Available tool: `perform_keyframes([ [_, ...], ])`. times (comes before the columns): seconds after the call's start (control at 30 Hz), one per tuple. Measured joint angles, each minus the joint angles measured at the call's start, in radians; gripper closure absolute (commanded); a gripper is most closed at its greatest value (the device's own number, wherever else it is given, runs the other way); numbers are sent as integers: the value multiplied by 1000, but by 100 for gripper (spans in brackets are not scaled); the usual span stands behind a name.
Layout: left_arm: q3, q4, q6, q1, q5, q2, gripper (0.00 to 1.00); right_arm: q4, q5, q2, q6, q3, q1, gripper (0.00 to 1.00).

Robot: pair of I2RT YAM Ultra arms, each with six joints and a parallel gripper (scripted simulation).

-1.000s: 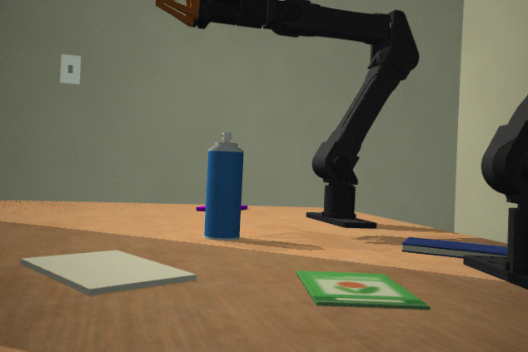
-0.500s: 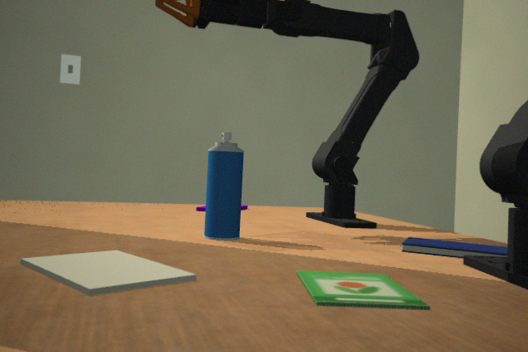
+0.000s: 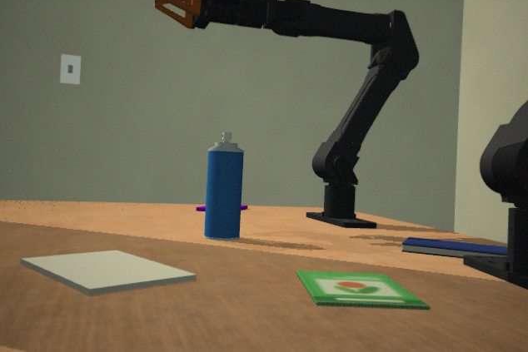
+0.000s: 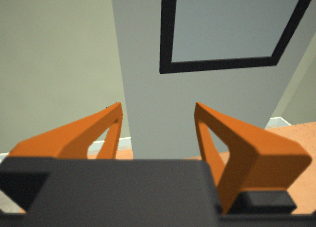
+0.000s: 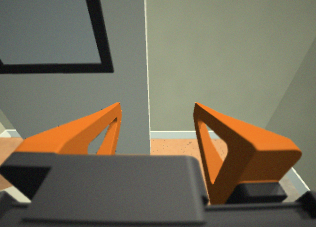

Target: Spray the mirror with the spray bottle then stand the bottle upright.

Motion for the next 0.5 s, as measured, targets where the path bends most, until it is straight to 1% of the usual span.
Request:
perform_keyframes([
  [0.2,0,0,2,0,-1,-1,36,-18,-24,24,48,0,5,31],
  [0.5,0,0,2,0,-1,-1,36,-97,-137,103,253,-2,17,31],
])
